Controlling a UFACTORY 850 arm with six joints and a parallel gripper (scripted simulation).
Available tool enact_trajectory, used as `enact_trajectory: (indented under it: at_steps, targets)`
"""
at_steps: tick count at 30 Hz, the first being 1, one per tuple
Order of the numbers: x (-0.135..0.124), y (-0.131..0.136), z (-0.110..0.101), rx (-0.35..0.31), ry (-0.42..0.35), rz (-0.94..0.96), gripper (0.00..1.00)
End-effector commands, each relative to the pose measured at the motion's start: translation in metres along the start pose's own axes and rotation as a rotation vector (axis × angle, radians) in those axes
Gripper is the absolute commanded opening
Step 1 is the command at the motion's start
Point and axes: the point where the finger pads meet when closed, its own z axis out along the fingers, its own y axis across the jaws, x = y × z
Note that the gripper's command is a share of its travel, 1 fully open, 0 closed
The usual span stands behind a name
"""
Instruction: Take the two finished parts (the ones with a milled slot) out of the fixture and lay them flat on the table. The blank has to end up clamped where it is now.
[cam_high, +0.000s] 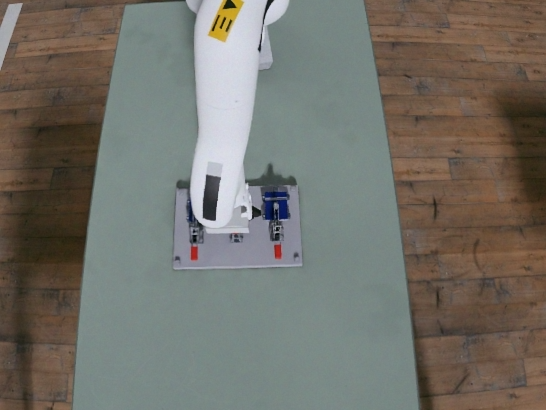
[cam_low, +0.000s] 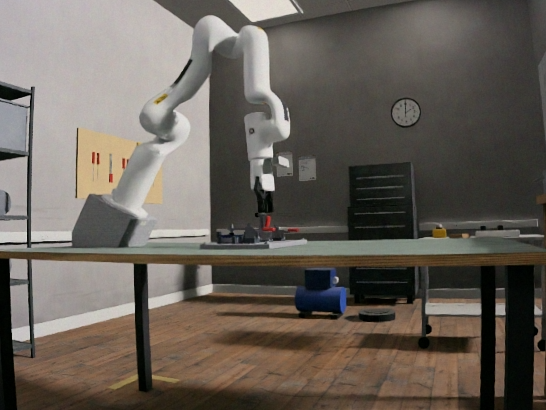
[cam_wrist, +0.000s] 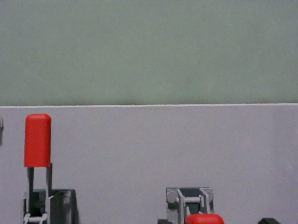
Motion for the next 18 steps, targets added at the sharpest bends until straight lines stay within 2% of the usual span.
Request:
enact_trajectory:
  at_steps: [1,11,12,18]
  targets:
    - [0.0010,0.0000,-0.0005,0.000,0.002,0.000,0.48]
    - [0.0010,0.0000,-0.0005,0.000,0.002,0.000,0.48]
    - [0.0010,0.0000,-0.0005,0.000,0.002,0.000,1.00]
    - [0.0010,0.0000,-0.0002,0.000,0.002,0.000,1.00]
